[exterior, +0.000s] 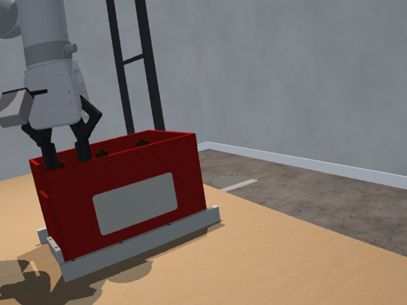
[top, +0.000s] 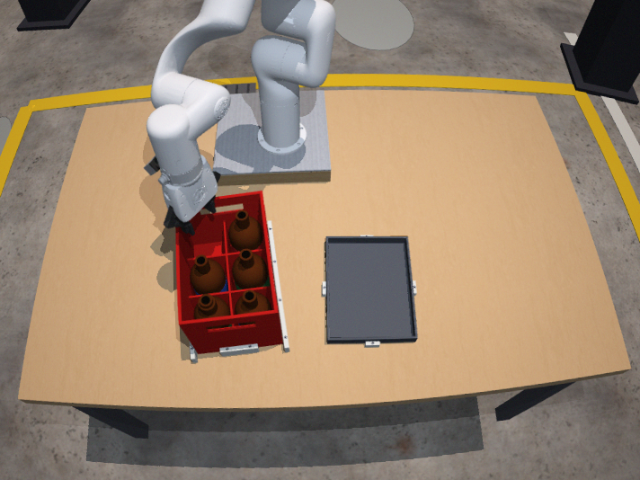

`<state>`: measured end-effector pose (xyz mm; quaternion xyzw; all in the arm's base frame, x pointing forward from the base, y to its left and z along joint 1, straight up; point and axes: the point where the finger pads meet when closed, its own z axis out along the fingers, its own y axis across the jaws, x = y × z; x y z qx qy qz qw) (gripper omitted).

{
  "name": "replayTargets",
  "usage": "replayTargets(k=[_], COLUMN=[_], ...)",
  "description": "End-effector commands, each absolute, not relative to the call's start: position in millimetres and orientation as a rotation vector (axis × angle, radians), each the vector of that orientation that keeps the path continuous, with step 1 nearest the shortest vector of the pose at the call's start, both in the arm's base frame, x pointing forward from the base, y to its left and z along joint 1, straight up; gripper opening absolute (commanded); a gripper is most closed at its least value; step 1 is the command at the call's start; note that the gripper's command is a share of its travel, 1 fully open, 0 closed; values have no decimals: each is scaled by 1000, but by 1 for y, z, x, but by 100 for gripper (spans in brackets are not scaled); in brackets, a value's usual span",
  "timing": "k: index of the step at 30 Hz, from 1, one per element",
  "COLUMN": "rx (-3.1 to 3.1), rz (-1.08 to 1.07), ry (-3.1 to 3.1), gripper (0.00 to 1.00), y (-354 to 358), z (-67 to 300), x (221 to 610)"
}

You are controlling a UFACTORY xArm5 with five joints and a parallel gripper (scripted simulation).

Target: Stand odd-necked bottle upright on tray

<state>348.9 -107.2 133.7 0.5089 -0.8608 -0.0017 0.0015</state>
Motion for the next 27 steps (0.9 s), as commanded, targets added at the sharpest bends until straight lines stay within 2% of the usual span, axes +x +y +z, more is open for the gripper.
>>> replayTargets(k=[1,27], rx=[1598,1598], rz=[-1,-1], ry=[-2704,-2704], gripper=[65,65], y=[-108,-108], z=[129,110], x=[350,350])
